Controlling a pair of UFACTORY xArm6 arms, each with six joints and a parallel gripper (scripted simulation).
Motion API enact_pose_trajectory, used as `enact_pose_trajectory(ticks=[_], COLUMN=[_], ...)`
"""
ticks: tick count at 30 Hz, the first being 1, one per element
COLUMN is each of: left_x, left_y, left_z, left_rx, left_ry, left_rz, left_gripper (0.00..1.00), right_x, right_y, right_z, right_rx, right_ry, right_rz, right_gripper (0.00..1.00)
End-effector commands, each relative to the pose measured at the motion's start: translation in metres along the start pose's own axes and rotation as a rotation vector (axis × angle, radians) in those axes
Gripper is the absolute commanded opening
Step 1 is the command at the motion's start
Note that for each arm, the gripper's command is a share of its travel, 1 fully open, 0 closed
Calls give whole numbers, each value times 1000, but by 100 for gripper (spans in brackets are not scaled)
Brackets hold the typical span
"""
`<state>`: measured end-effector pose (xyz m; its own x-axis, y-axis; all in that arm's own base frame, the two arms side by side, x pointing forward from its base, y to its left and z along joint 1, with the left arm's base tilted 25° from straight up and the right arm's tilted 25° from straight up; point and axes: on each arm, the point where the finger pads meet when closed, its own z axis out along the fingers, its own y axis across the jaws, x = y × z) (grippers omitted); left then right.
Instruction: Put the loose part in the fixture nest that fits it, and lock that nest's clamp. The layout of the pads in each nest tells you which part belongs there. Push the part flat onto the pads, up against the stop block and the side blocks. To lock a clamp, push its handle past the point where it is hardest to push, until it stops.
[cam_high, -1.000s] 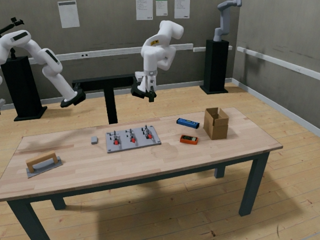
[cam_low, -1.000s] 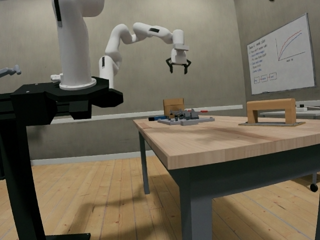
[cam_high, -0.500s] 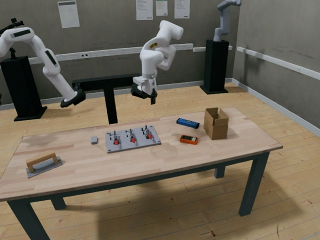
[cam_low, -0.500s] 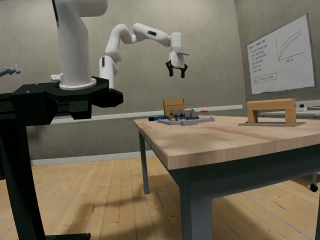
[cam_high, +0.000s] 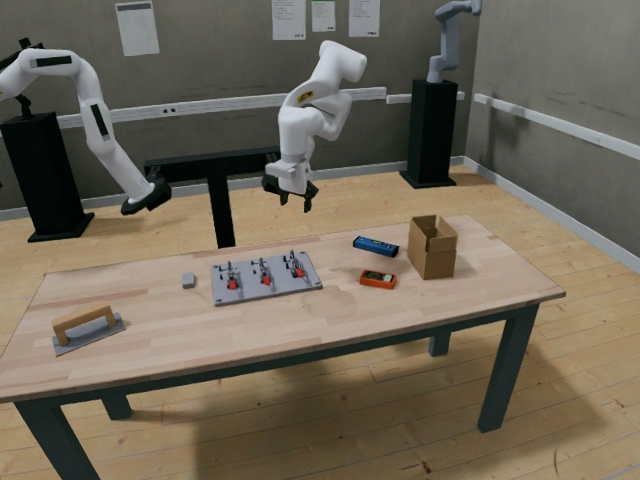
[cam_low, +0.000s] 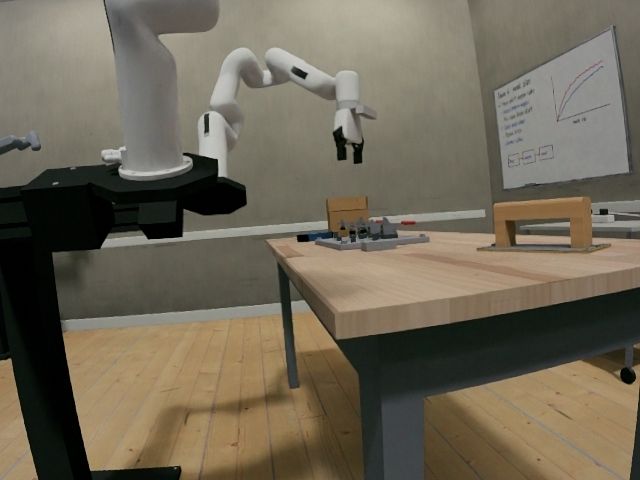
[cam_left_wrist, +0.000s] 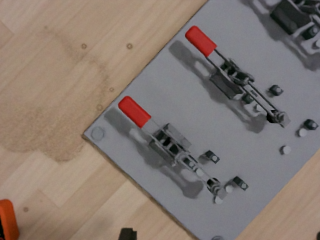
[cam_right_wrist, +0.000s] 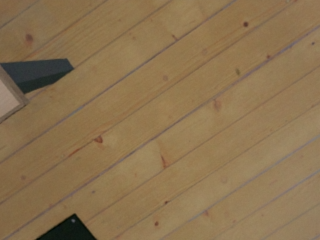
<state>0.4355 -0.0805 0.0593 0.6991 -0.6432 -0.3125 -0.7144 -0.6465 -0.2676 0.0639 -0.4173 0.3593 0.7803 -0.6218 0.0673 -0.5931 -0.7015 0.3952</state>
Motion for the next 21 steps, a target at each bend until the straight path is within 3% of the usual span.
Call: enact_pose_trajectory(ticks=[1,11,21], left_x=[0,-5,-9], left_y=[2,13,21], left_z=[2,17,27], left_rx=[16,27,30], left_ry=[11,20,29], left_rz=[-88,-319,-475], left_gripper=[100,100,100], right_x=[-22,-66,-82], right_y=[12,31,36], right_z=[-11,-38,-50], right_rx=[34,103,132], right_ry=[37,102,132], right_rz=[245,713,899], right_gripper=[100,100,100])
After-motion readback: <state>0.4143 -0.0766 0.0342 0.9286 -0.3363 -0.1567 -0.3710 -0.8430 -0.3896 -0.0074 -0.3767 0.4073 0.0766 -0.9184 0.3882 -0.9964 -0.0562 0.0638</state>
